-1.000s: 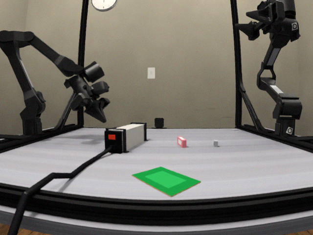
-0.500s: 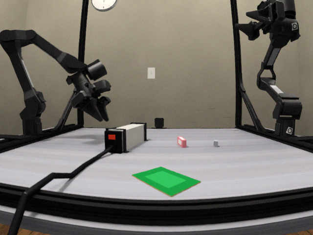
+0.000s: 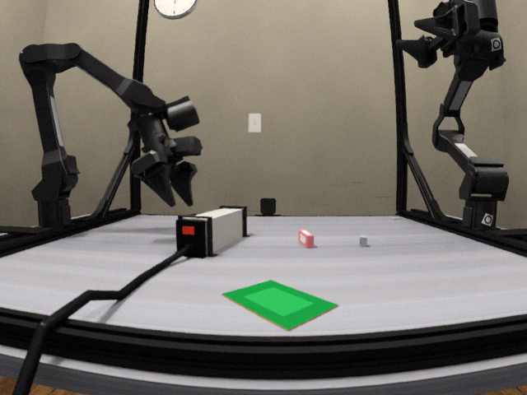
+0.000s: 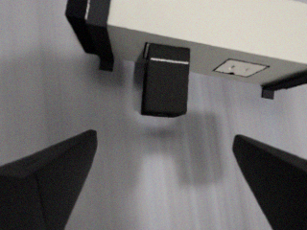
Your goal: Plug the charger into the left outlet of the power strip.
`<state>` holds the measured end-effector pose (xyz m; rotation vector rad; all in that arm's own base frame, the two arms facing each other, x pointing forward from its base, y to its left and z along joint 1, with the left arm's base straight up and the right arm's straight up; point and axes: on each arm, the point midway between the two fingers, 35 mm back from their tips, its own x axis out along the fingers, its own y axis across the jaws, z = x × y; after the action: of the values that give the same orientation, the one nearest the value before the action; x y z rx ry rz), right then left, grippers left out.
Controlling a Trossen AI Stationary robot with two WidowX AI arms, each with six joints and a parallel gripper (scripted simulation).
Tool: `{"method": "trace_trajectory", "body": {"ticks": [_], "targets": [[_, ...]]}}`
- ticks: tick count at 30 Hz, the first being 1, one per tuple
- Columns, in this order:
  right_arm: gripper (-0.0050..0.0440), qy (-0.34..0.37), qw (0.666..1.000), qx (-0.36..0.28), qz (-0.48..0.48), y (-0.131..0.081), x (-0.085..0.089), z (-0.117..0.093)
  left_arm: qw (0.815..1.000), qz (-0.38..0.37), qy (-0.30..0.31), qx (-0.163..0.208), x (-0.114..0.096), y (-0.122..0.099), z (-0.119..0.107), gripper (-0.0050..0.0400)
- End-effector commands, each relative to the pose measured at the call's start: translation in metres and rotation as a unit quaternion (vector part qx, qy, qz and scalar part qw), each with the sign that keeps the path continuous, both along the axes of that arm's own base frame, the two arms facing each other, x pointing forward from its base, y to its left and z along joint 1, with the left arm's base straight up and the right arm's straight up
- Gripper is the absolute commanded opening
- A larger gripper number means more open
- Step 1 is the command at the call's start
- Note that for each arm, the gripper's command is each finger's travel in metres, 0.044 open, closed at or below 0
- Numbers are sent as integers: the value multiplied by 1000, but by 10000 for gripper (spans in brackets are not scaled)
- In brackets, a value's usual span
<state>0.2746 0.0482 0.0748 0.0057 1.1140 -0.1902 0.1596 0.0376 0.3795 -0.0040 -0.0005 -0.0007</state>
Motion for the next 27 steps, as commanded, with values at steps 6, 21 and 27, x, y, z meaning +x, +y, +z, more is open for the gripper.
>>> {"method": "trace_trajectory", "body": {"ticks": [6, 21, 27], "targets": [[400, 42, 999, 15, -5, 1, 14, 6, 1000, 0, -1, 3, 0, 0, 2, 400], [400, 135, 990, 43, -22, -2, 25, 3, 1000, 0, -1, 3, 0, 0, 2, 400], [400, 177, 982, 60, -33, -4, 30, 2, 1000, 0, -1, 3, 0, 0, 2, 400]]}}
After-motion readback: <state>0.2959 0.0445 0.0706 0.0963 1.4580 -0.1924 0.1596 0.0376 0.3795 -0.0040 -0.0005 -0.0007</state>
